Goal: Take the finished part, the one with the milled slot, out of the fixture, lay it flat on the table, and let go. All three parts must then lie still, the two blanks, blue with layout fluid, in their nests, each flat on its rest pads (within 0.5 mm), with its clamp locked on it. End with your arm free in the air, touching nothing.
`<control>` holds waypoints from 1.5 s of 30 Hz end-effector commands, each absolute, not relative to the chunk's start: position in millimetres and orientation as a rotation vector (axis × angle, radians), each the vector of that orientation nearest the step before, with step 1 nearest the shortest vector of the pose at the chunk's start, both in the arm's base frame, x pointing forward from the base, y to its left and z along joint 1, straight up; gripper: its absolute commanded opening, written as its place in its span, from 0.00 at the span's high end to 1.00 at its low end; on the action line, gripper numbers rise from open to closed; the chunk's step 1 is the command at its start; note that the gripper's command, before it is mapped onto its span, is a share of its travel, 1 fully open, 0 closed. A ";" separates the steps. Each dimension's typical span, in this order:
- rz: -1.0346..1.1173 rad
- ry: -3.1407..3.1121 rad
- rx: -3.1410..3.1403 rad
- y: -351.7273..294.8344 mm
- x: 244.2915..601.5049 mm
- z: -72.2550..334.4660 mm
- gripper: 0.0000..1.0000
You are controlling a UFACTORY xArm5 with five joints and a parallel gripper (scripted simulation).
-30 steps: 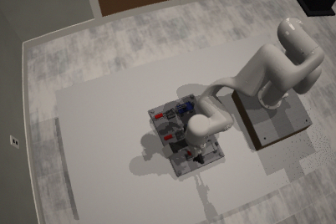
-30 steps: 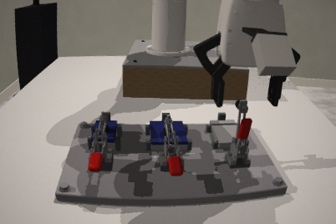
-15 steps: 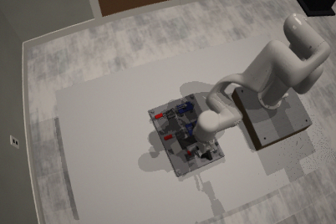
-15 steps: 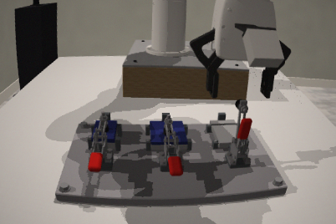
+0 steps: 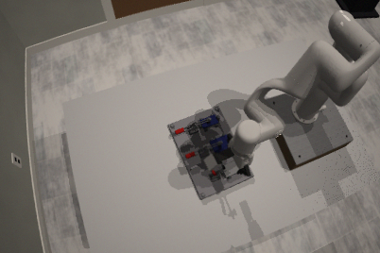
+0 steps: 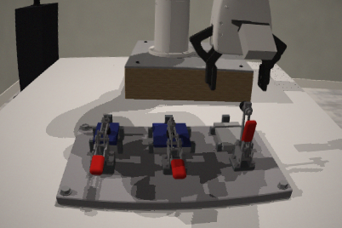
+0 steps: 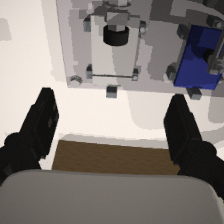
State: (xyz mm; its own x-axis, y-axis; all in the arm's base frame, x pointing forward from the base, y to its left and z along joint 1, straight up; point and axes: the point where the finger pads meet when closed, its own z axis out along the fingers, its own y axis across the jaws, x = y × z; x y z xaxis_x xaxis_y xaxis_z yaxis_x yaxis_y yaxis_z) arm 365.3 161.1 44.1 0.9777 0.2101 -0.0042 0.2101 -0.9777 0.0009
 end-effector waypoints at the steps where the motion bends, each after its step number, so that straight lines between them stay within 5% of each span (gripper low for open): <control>1: 0.000 0.332 3.124 160.4 360.4 45.6 0.00; 45: 0.000 0.332 3.124 160.0 358.7 -13.8 0.00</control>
